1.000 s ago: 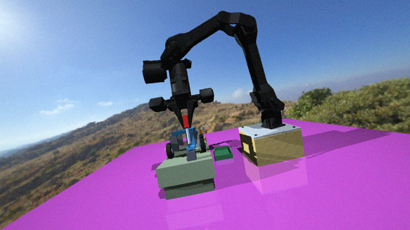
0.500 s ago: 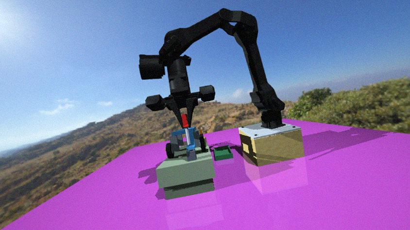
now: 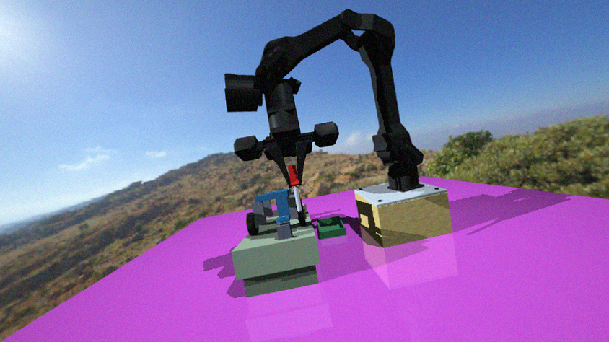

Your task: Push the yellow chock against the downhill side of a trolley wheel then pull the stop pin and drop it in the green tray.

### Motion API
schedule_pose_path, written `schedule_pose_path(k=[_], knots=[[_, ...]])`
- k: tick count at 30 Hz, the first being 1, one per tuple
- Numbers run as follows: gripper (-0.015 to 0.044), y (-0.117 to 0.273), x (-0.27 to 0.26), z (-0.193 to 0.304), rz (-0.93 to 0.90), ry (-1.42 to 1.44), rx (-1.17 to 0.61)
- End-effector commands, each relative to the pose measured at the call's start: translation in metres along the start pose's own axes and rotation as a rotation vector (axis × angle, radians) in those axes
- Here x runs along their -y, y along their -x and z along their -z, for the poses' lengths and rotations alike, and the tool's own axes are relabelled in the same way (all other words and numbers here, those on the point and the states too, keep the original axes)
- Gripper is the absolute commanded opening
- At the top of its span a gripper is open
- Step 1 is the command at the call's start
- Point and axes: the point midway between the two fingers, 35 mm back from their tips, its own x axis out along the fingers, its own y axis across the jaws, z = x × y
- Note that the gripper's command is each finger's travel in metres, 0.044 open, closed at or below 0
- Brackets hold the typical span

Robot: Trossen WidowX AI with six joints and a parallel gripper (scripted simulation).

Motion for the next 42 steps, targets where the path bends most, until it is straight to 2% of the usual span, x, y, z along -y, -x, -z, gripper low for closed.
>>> schedule_pose_path(k=[1,11,17,42], knots=[[0.0,-0.001,0.014,0.0,0.0,-0.005,0.003],[0.0,-0.003,0.049,0.0,0.003,-0.006,0.003],[0.0,-0.003,0.049,-0.005,0.003,-0.006,0.004],[0.0,0.011,0.045,-0.097,0.003,-0.005,0.013]])
